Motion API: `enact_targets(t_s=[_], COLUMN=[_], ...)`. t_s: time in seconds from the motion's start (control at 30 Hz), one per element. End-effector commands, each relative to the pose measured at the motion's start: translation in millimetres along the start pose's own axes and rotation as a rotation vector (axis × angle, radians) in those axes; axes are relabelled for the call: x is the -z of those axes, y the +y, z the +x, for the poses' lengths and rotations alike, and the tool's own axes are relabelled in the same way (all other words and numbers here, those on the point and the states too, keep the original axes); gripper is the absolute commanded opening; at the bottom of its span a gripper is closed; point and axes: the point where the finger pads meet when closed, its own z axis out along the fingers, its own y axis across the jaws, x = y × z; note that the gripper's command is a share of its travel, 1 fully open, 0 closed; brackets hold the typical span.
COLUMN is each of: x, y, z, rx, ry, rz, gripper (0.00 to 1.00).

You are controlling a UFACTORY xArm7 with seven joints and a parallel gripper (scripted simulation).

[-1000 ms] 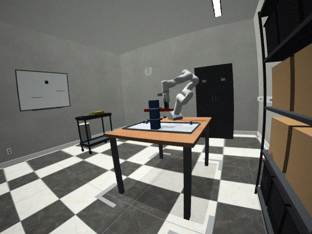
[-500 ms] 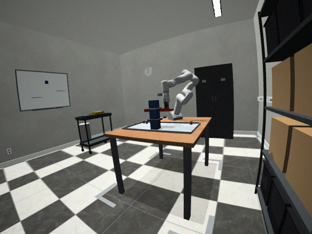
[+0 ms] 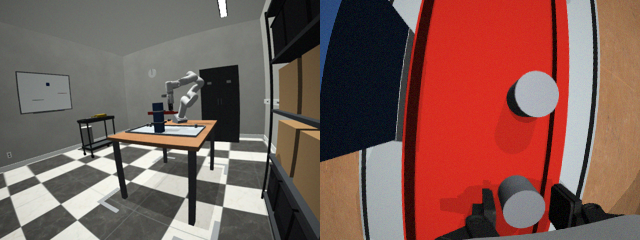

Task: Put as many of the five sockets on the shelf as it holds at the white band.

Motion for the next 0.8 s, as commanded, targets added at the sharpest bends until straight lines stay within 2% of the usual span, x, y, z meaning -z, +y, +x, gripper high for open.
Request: enact_targets(t_s=[0.0,0.1,0.57,0.77], x=[14,17,57,64], y=[-1,-1,-1,-1], z=[0,0,0,0], rx=[0.0,0.0,0.0,0.0], ry=[0.002,0.002,0.002,0.002], rz=[0.003,0.003,0.003,0.003], gripper=[0.52,0.52,0.52,0.52])
